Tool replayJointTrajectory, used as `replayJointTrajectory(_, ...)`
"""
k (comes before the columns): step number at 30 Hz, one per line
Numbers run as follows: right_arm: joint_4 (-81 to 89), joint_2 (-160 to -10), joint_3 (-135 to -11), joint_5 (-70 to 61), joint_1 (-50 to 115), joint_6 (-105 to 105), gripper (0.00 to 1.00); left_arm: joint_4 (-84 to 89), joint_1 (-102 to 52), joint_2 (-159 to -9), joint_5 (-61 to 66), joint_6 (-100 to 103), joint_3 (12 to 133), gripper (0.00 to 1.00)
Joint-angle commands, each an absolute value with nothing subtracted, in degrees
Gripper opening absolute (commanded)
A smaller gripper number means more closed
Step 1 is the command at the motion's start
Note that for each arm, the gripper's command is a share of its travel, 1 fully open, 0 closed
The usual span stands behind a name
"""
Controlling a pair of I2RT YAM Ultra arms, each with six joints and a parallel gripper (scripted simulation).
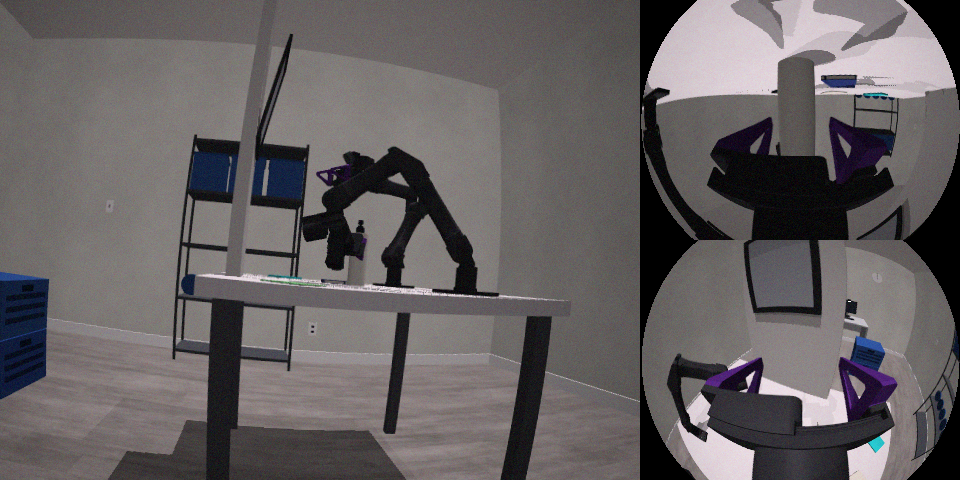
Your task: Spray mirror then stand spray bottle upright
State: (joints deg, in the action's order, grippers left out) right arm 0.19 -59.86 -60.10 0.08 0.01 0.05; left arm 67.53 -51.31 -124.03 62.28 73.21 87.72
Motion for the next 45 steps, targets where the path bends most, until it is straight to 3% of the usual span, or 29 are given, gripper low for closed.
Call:
replayJointTrajectory(1,1.1,-60.5,-59.7,-0.2,-0.2,-0.3,1.0,71.5,-51.5,-125.1,63.2,70.4,90.8,0.73)
replayJointTrajectory(20,1.1,-60.5,-59.7,-0.2,-0.2,-0.3,1.0,71.9,-51.6,-124.4,63.2,69.4,90.4,0.73)
replayJointTrajectory(45,0.9,-59.6,-61.6,-0.4,-0.2,-0.4,1.0,49.6,-36.6,-104.7,42.8,47.5,80.8,0.73)
